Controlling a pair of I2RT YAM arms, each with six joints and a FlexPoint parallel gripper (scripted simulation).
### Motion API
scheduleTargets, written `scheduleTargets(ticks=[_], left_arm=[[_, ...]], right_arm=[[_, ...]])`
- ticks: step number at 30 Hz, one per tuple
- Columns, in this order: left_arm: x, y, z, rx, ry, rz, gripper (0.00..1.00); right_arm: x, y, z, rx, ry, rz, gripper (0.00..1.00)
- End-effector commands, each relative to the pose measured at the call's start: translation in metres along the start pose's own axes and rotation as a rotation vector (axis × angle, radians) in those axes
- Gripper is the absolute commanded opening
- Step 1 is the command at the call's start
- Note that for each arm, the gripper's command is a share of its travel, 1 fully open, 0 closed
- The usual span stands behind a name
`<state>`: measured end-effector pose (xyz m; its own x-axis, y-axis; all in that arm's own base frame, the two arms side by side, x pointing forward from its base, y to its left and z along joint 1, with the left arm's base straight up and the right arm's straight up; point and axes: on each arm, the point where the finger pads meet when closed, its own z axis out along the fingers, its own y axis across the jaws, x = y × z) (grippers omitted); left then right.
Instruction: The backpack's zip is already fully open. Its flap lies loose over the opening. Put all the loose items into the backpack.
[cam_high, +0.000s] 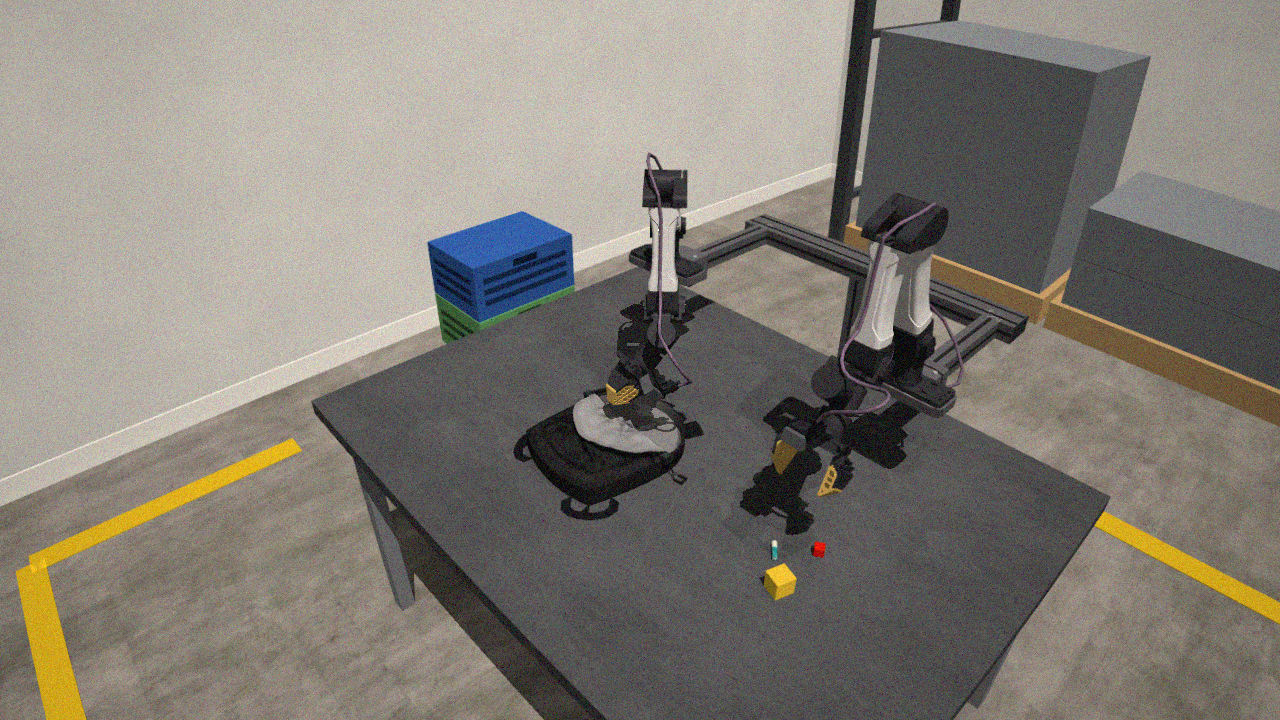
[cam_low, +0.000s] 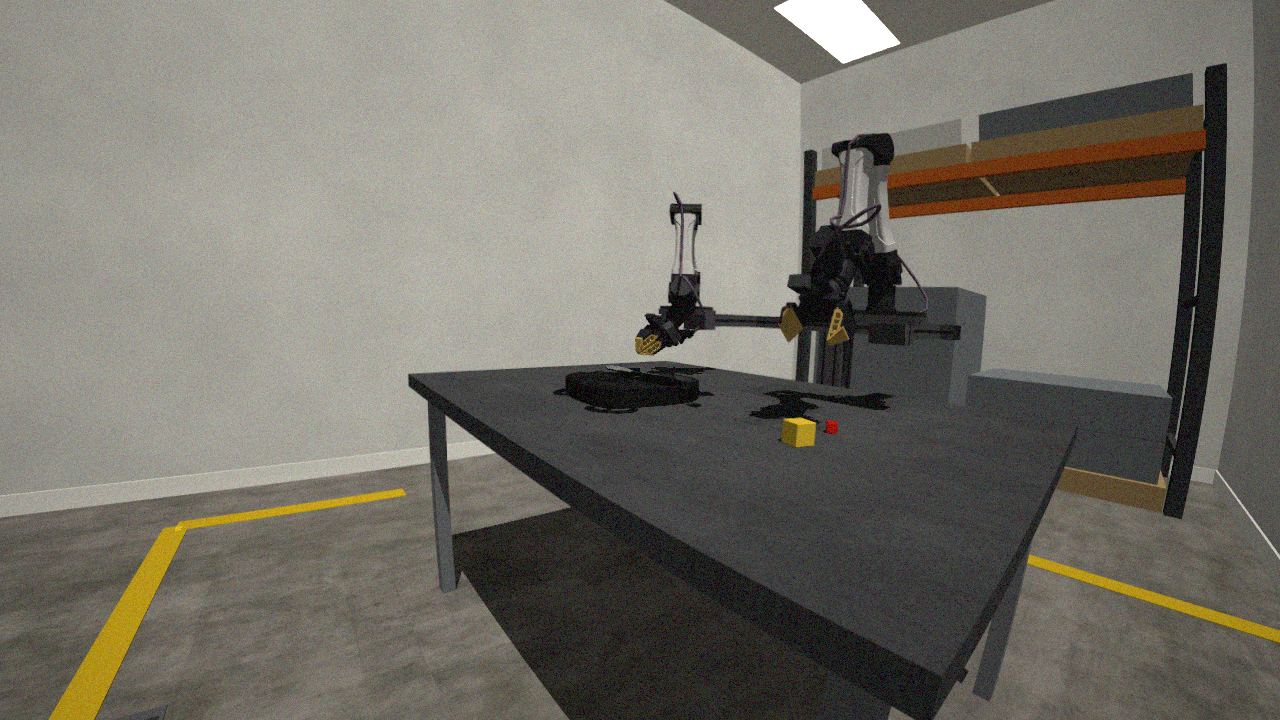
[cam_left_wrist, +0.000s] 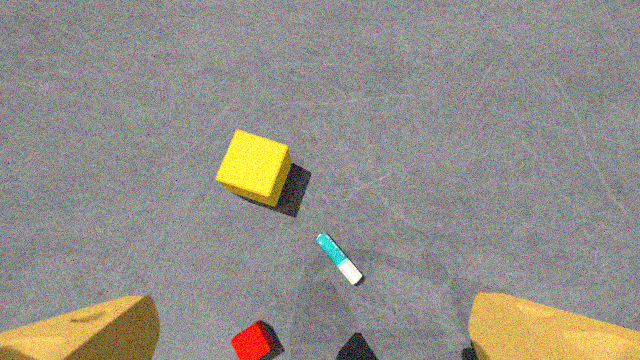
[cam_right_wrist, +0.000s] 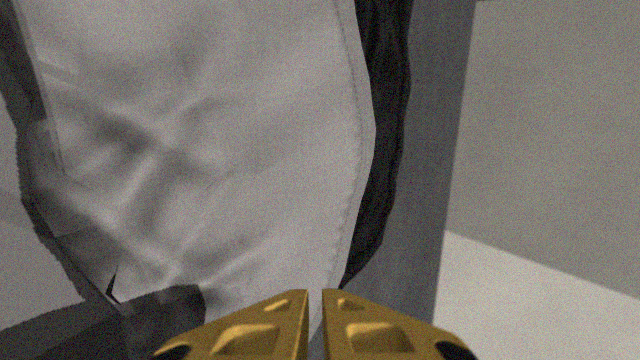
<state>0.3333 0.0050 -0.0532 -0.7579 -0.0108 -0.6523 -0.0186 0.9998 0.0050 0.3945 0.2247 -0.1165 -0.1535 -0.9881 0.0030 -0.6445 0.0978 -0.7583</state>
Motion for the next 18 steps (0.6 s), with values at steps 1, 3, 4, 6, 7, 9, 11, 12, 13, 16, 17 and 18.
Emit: scheduleTargets(ticks=[1,3,4,6,7,9,11,12,13,16,17,18], left_arm=[[-0.006,0.000,-0.001,-0.001,-0.017,-0.001,0.90],[-0.006,0.000,-0.001,-0.001,-0.017,-0.001,0.90],[-0.006,0.000,-0.001,-0.001,-0.017,-0.001,0.90],[-0.006,0.000,-0.001,-0.001,-0.017,-0.001,0.90],[-0.006,0.000,-0.001,-0.001,-0.017,-0.001,0.90],[-0.006,0.000,-0.001,-0.001,-0.017,-0.001,0.90],[-0.006,0.000,-0.001,-0.001,-0.017,-0.001,0.90],[-0.005,0.000,-0.001,-0.001,-0.016,-0.001,0.90],[-0.005,0.000,-0.001,-0.001,-0.016,-0.001,0.90],[-0.005,0.000,-0.001,-0.001,-0.016,-0.001,0.90],[-0.005,0.000,-0.001,-0.001,-0.016,-0.001,0.90],[-0.005,0.000,-0.001,-0.001,-0.016,-0.001,0.90]], right_arm=[[0.006,-0.027,-0.011,0.030,-0.031,0.135,0.90],[0.019,-0.029,-0.013,0.020,-0.033,0.214,0.90],[0.025,-0.030,-0.014,0.015,-0.034,0.253,0.90],[0.038,-0.032,-0.017,0.006,-0.036,0.331,0.90],[0.044,-0.033,-0.018,0.001,-0.037,0.370,0.90],[0.057,-0.035,-0.021,-0.008,-0.039,0.448,0.90],[0.057,-0.035,-0.021,-0.008,-0.039,0.448,0.90],[0.063,-0.035,-0.022,-0.012,-0.040,0.488,0.90],[0.070,-0.036,-0.024,-0.017,-0.041,0.527,0.90],[0.089,-0.039,-0.028,-0.031,-0.044,0.644,0.90],[0.095,-0.040,-0.029,-0.035,-0.045,0.683,0.90],[0.101,-0.041,-0.030,-0.040,-0.046,0.722,0.90]])
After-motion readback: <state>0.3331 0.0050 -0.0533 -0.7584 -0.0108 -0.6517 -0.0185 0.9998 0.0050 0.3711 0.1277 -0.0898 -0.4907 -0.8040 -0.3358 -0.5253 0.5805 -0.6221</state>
